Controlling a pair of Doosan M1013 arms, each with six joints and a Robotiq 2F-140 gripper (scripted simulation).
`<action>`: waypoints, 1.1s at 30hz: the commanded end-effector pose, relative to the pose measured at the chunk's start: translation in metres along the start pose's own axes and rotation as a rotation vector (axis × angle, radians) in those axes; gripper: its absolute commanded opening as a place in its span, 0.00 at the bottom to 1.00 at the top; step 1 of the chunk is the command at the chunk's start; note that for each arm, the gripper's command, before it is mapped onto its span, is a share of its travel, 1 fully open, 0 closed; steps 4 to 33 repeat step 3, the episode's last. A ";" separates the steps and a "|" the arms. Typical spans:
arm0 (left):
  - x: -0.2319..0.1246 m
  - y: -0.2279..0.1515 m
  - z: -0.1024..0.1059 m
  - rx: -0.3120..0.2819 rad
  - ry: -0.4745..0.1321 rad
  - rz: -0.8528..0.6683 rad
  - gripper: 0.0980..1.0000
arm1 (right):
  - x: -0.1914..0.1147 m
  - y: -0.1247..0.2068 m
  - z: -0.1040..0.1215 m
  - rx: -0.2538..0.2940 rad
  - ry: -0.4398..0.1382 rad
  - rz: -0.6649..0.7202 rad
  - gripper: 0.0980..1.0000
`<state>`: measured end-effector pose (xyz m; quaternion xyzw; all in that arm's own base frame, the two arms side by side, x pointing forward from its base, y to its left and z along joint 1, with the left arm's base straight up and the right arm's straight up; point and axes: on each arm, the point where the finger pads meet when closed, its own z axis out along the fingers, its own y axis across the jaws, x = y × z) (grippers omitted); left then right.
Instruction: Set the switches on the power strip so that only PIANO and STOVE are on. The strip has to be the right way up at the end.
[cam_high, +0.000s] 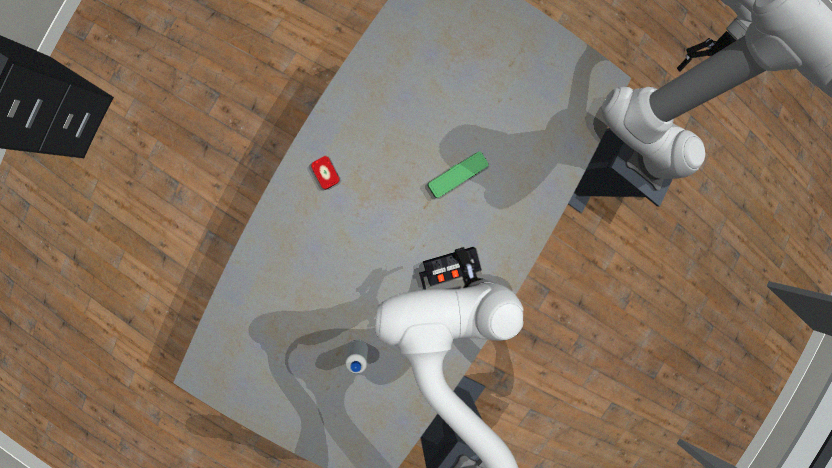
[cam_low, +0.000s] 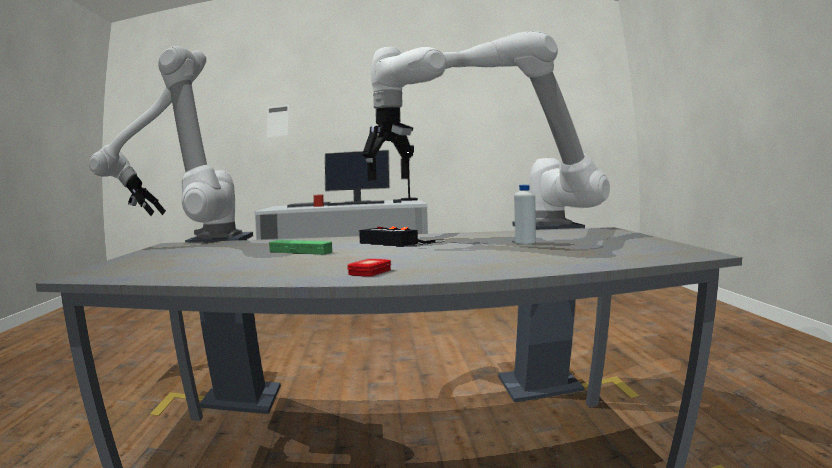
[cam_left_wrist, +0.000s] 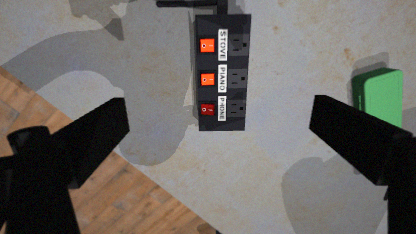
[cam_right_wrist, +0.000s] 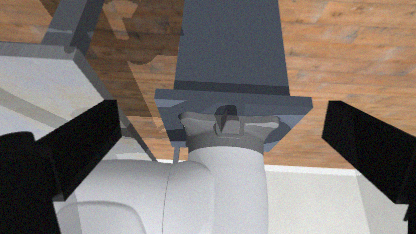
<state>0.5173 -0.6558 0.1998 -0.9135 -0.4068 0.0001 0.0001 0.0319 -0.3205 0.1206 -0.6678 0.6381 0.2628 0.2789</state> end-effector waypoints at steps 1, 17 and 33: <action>0.000 0.000 -0.001 -0.002 0.000 0.000 1.00 | 0.000 0.000 -0.001 0.000 0.001 0.000 1.00; 0.000 0.000 -0.001 -0.002 0.000 0.000 1.00 | 0.000 0.000 -0.001 0.000 0.001 0.000 1.00; 0.000 0.000 -0.001 -0.002 0.000 0.000 1.00 | 0.000 0.000 -0.001 0.000 0.001 0.000 1.00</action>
